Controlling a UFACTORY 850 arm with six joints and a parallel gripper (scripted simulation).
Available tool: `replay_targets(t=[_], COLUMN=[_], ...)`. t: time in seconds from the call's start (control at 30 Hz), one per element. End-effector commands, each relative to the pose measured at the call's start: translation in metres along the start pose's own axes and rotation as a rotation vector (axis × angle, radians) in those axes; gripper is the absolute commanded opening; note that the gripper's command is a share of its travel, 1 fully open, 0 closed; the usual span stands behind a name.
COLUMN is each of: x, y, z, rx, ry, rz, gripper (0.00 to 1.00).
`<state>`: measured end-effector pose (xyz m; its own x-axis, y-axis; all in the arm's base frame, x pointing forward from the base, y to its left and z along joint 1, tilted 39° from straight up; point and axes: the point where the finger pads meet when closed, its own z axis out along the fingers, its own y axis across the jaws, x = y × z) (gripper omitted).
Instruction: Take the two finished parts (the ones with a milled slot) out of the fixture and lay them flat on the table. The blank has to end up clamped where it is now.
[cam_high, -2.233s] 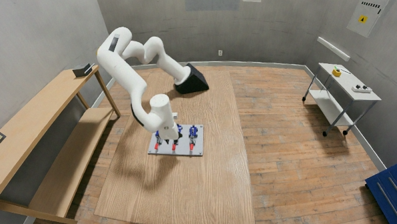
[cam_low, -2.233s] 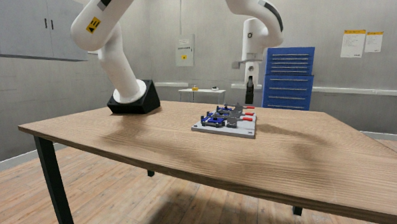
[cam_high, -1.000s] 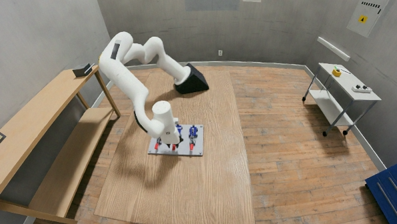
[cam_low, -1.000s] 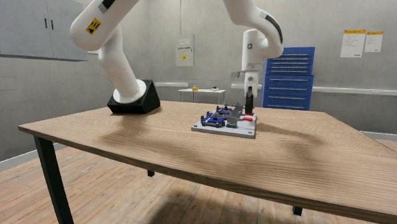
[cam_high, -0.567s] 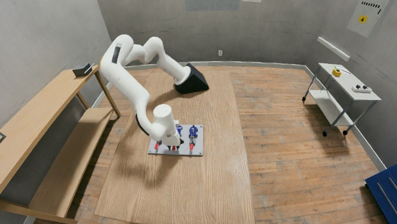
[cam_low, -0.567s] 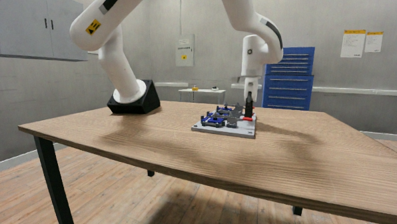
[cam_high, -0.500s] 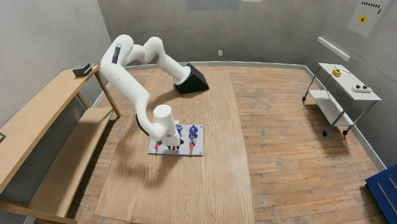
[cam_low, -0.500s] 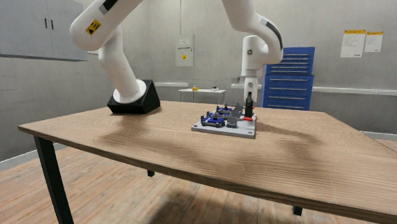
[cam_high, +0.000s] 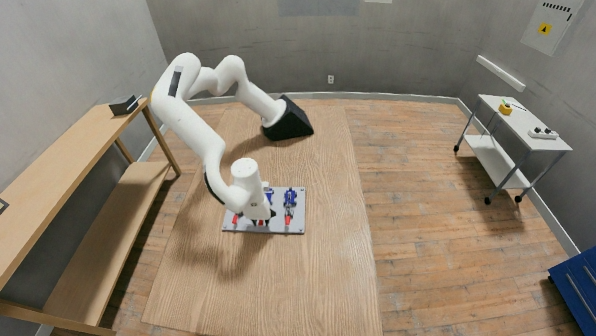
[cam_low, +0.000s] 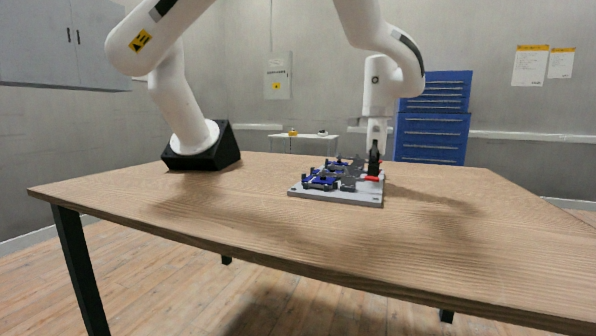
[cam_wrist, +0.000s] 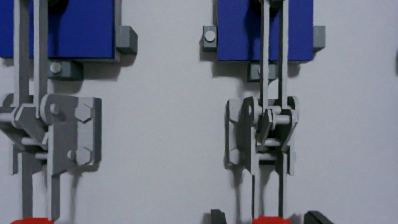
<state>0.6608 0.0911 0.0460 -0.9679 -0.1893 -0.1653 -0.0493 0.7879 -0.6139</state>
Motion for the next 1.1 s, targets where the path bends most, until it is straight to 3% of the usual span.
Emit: replay_targets(t=[0.0, 0.03, 1.07], x=[-0.0009, -0.0009, -0.0010], y=[0.0001, 0.0001, 0.0000], z=[-0.0010, -0.0010, -0.0014], rx=[0.000, 0.000, 0.000], ry=[-0.002, -0.002, -0.002], rz=[0.001, 0.001, 0.001], gripper=[0.48, 0.00, 0.00])
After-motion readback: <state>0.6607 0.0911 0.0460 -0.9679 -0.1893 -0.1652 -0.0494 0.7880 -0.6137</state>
